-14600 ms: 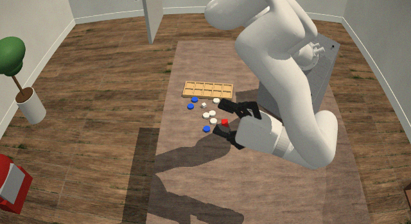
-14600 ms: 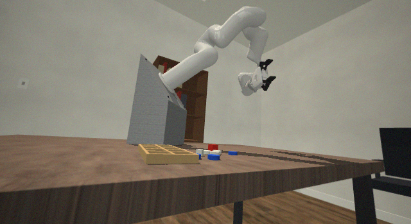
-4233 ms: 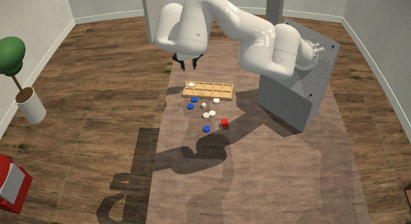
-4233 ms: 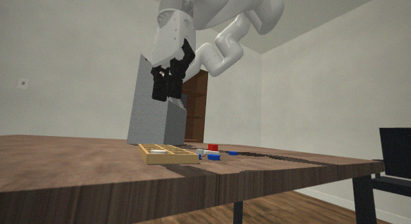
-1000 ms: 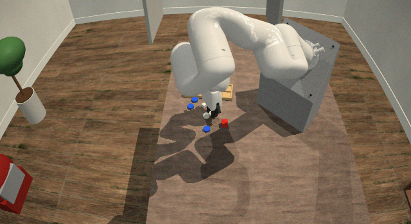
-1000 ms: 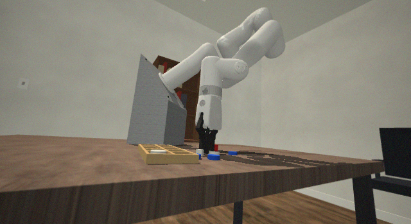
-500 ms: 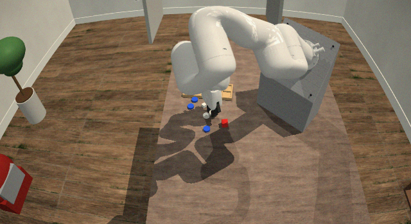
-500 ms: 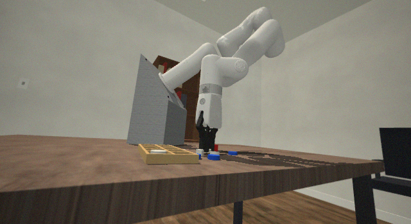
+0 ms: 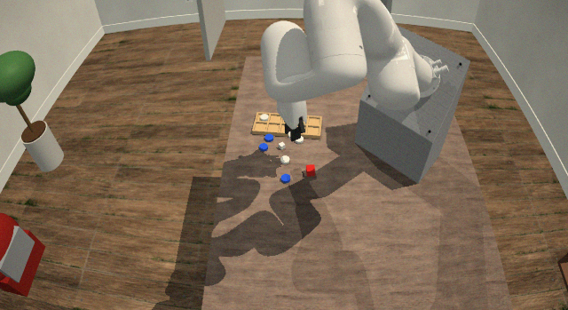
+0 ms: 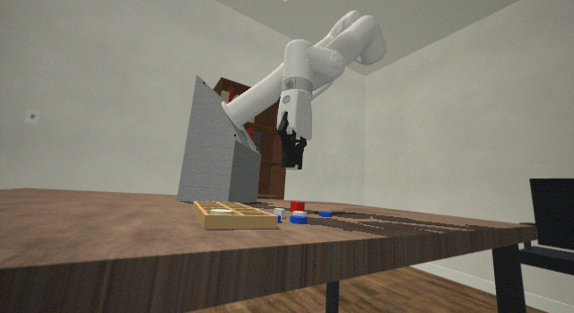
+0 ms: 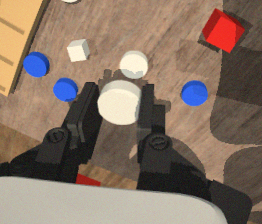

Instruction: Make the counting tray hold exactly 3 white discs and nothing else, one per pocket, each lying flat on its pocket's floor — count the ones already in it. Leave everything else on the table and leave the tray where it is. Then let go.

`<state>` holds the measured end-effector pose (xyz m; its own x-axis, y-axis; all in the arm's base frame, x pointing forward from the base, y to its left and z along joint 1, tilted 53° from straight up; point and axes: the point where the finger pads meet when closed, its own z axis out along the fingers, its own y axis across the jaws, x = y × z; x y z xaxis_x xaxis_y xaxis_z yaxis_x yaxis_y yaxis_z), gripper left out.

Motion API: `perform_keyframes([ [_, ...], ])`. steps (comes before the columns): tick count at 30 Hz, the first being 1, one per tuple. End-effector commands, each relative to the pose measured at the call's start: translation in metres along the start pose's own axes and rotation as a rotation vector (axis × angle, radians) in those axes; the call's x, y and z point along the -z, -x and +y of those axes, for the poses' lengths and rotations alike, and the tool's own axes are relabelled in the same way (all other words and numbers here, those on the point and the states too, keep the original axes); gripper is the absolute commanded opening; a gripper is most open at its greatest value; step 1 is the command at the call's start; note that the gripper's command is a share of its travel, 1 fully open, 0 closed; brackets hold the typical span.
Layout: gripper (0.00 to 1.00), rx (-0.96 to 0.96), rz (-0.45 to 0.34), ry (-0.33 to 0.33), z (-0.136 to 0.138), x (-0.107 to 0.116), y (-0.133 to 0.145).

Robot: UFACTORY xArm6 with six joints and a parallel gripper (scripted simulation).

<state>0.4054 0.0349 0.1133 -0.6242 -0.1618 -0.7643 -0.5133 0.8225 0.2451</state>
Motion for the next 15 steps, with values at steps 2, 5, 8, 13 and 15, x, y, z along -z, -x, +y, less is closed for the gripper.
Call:
perform_keyframes([
  [2,0.00,-0.004,0.001,0.001,-0.007,-0.001,0.002],
  [5,0.00,-0.003,-0.002,0.001,-0.020,-0.001,0.009],
  [8,0.00,0.000,-0.007,0.000,-0.095,0.004,0.031],
  [13,0.00,-0.005,0.003,0.000,-0.169,0.018,0.031],
  [15,0.00,-0.005,0.003,0.000,-0.169,0.016,0.031],
])
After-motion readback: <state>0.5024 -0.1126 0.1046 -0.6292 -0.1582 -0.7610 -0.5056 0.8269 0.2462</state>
